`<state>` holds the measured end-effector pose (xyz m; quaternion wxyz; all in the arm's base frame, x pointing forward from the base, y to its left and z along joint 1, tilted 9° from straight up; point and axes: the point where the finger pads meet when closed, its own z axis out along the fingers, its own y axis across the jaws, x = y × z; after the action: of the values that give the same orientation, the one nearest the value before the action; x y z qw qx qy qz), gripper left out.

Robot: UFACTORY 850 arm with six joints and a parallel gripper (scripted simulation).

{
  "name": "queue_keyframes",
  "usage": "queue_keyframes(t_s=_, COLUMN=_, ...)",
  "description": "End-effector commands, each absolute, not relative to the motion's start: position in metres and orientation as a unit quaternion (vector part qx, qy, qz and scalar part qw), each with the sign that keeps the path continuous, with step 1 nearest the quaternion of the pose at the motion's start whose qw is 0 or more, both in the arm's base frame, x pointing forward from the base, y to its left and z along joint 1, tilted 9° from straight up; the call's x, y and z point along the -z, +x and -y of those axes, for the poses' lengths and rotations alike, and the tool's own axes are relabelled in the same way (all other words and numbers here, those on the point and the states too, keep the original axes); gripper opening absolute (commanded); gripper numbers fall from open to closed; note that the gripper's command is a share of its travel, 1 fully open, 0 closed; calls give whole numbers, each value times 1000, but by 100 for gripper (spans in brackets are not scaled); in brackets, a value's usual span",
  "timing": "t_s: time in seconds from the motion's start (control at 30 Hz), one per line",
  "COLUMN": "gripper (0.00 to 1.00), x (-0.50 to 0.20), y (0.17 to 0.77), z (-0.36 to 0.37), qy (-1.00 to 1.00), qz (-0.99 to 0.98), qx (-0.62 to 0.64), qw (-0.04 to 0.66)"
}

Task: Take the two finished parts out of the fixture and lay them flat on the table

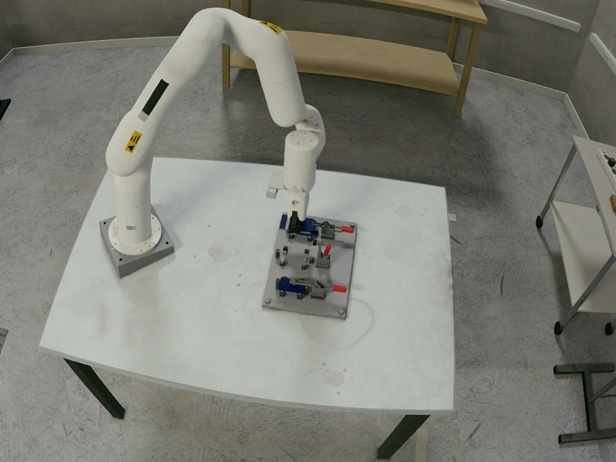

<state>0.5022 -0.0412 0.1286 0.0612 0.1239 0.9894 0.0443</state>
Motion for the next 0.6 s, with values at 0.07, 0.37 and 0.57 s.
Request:
queue_keyframes(t_s=0.07, gripper=0, x=-132, y=510, z=13, qy=124, qz=-989, qx=-43, qw=61)
queue_keyframes(t_s=0.37, gripper=0, x=-135, y=518, z=-18, qy=124, qz=-989, qx=-42, qw=61)
queue_keyframes(t_s=0.57, gripper=0, x=-138, y=524, z=-44, qy=124, qz=-989, qx=-42, qw=61)
